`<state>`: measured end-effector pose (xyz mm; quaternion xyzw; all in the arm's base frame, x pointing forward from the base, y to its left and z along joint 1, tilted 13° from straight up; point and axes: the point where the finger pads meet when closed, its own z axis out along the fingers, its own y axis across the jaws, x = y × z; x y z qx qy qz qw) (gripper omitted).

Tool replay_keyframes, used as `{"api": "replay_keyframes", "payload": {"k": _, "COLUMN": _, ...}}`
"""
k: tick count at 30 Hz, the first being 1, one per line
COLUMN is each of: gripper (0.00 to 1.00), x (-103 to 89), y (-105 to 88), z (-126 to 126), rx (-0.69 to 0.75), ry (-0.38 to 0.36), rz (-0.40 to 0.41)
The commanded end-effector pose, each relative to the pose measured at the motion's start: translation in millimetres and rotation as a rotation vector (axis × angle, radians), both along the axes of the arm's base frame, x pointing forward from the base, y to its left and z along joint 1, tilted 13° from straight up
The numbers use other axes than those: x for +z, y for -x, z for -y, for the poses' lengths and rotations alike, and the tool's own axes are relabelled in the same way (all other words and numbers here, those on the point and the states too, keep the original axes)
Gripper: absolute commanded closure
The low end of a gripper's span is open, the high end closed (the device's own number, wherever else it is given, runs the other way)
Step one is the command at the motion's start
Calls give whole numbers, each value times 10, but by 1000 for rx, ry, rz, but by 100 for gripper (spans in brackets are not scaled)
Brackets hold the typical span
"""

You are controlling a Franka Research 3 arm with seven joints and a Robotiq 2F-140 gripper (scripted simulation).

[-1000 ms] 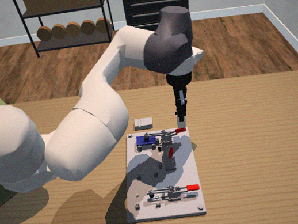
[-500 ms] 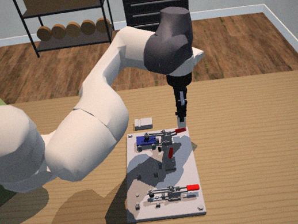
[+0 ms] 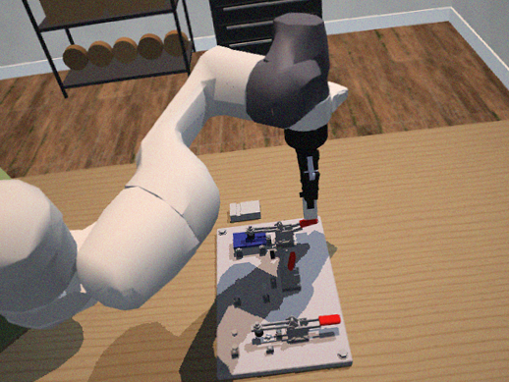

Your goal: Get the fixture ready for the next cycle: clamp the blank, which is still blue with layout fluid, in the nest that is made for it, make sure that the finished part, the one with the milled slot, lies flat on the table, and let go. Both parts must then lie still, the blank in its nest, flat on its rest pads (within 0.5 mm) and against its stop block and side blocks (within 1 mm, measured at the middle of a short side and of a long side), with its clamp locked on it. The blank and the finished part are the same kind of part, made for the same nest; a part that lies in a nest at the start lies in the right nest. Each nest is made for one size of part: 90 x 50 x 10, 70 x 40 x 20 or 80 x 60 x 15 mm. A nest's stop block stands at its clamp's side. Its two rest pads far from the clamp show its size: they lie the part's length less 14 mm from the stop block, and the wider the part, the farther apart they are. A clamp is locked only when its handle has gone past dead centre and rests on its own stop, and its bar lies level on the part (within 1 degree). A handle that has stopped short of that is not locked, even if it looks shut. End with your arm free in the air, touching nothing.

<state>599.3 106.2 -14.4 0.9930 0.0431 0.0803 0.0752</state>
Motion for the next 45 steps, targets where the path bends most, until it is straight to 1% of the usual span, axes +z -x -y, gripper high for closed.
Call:
{"api": "replay_keyframes", "payload": {"k": 1, "gripper": 100, "x": -11, "y": -8, "z": 0, "rx": 0, "ry": -2, "rz": 1}}
{"api": "replay_keyframes", "payload": {"k": 45, "gripper": 100, "x": -51, "y": -14, "z": 5, "rx": 0, "ry": -2, "rz": 1}}
